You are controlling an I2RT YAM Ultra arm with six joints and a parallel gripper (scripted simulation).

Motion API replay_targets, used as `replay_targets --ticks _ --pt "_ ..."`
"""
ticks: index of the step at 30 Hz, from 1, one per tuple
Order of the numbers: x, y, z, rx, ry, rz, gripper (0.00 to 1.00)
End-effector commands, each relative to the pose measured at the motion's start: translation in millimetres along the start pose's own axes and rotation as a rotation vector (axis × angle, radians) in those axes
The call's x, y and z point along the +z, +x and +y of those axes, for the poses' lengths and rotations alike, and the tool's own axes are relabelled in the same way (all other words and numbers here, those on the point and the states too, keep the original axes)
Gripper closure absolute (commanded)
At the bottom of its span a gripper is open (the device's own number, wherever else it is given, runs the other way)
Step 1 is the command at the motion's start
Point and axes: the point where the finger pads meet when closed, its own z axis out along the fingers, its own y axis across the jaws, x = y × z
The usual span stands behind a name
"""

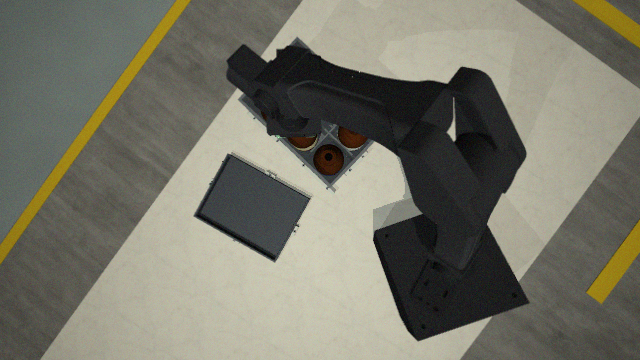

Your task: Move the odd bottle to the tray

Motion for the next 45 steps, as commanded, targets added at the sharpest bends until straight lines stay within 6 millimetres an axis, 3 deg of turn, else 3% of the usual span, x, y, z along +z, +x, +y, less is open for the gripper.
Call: replay_targets --ticks 1,41,42,45 --pt "-7.6 -2.3 0.5 -0.001 -0.016 -0.021 1.0" --pt "-7.6 -2.3 0.5 -0.001 -0.016 -0.021 1.0" --pt "-7.6 -2.3 0.5 -0.001 -0.016 -0.021 0.39" --pt "-7.6 -2.2 0.5 -0.001 -0.016 -0.021 0.39"
